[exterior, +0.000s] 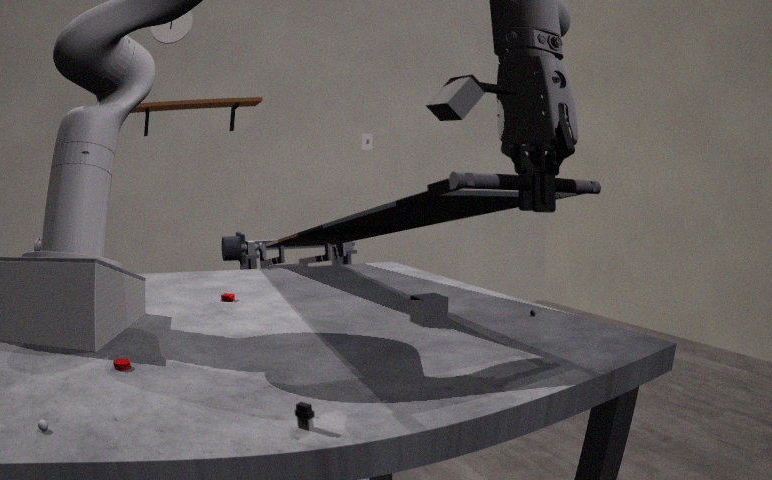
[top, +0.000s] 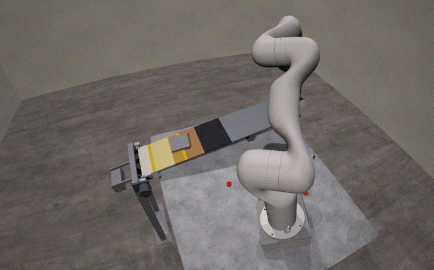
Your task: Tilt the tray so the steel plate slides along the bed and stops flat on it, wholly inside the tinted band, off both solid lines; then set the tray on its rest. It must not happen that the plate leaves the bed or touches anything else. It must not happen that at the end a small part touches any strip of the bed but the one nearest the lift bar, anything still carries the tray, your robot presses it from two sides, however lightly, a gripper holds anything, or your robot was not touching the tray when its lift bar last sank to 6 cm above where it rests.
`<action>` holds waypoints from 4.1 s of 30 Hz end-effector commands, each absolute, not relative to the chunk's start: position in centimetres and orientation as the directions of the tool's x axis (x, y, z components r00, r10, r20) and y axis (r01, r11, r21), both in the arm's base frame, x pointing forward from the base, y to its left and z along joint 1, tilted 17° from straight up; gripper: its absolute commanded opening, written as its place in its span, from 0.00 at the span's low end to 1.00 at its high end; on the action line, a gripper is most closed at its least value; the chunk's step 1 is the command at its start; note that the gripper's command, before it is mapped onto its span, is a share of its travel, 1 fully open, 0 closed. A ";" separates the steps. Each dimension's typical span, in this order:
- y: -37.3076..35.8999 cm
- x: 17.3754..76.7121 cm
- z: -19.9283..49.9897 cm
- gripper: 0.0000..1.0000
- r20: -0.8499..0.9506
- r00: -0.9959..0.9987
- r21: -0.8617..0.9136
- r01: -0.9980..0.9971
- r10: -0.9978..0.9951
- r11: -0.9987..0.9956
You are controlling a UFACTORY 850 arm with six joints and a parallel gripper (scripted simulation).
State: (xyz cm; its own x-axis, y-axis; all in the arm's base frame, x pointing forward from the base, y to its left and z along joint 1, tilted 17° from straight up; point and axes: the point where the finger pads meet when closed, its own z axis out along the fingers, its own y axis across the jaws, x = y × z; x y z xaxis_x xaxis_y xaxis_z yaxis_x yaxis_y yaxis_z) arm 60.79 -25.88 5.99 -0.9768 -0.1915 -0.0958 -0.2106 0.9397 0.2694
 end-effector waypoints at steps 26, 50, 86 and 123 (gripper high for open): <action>-26.0 60.9 6.1 0.00 -0.096 -0.977 0.270 -0.211 -0.192 0.939; -25.9 60.9 5.9 0.00 -0.096 -0.977 0.270 -0.211 -0.192 0.939; -26.2 60.7 8.9 0.00 -0.096 -0.977 0.270 -0.211 -0.192 0.939; -26.4 60.4 12.5 0.00 -0.096 -0.977 0.270 -0.211 -0.192 0.939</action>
State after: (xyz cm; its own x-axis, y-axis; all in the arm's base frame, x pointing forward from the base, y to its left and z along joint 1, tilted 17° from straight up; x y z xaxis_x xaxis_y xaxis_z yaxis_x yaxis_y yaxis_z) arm 60.66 -26.02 7.49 -0.9771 -0.1915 -0.0925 -0.2098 0.9389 0.2727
